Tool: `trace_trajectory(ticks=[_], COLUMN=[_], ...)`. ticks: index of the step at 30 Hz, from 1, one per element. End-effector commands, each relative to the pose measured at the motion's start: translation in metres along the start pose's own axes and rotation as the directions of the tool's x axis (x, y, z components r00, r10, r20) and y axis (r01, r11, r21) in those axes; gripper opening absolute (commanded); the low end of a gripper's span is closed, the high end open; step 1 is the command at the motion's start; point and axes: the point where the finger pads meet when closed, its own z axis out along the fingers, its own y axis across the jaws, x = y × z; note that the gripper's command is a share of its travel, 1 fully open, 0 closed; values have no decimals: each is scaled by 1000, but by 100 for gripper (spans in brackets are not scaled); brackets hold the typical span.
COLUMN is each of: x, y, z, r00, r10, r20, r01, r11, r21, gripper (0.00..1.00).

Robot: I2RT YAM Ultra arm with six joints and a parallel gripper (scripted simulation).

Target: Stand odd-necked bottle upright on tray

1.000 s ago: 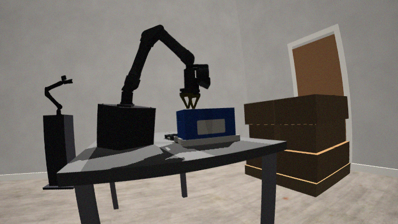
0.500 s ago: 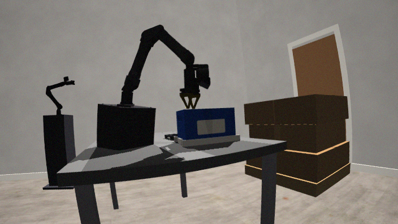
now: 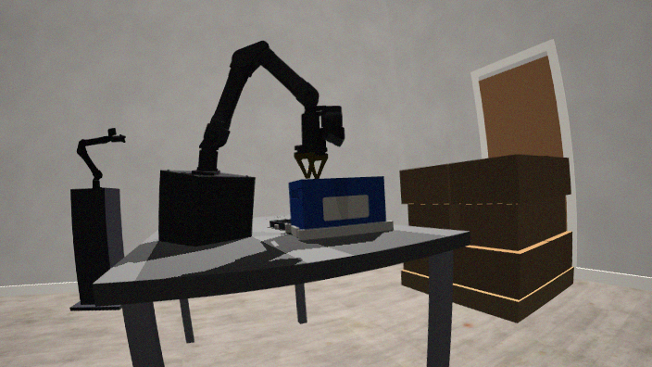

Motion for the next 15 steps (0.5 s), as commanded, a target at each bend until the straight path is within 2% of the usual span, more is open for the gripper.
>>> trace_trajectory(ticks=[1, 15], x=[-17, -16], y=[5, 5], z=[-10, -9], r00=[999, 999], r10=[7, 6], r20=[44, 36], r01=[-6, -5], r11=[1000, 1000], r21=[-22, -18], gripper=[61, 61])
